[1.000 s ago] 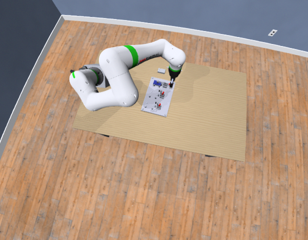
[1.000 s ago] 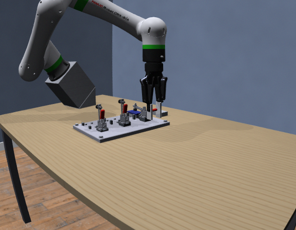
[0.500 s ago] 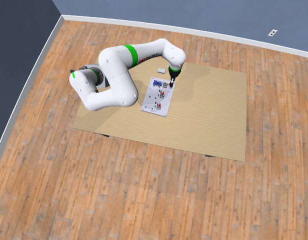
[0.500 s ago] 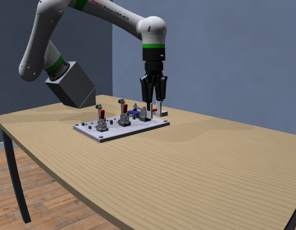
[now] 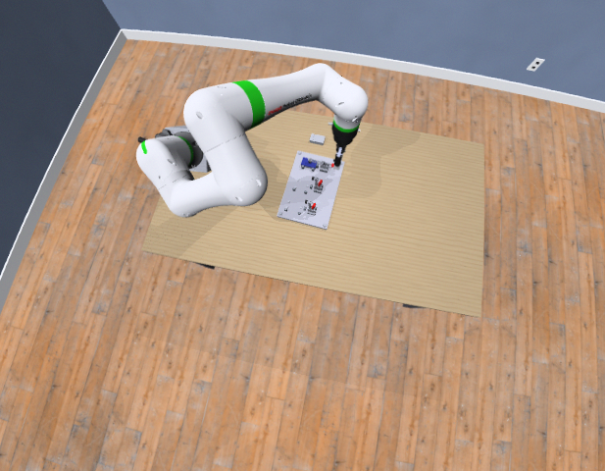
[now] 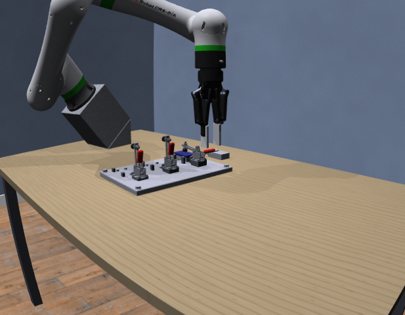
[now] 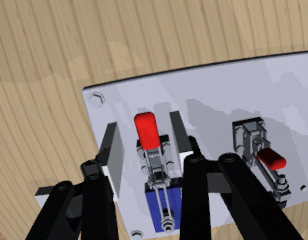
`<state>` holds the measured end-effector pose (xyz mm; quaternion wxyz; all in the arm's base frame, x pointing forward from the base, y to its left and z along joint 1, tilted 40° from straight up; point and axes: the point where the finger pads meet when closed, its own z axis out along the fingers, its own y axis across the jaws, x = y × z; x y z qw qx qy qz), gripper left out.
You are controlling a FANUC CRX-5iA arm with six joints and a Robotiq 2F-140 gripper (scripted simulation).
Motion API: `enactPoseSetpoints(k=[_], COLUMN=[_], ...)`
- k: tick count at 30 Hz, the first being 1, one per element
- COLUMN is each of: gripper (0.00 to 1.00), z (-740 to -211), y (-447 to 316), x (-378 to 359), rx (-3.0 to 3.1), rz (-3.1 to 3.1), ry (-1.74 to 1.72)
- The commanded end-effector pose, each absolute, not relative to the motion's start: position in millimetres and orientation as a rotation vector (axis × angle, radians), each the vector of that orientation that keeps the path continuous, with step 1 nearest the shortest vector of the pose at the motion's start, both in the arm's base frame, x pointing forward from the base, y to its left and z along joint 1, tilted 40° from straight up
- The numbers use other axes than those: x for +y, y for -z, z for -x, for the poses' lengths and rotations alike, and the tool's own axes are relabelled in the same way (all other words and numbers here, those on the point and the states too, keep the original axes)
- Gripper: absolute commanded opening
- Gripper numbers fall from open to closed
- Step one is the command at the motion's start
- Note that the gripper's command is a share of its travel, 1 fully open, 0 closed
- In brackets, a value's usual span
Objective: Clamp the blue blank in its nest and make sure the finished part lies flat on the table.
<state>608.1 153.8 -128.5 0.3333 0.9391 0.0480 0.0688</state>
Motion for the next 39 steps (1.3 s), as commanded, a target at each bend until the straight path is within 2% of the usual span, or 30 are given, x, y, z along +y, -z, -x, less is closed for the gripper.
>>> enactPoseSetpoints(k=[1,8,9,39], gripper=[0.28,0.28,0.00,0.00], z=[-608.1,-608.1,-608.1,-608.1], y=[128.1,128.1,128.1,128.1], x=[154.3,154.3,154.3,154.3], rx=[0.126,0.126,0.126,0.126], rz=[-2.453,-2.453,-2.453,-2.453], ry=[-0.180,-0.180,-0.180,-0.180])
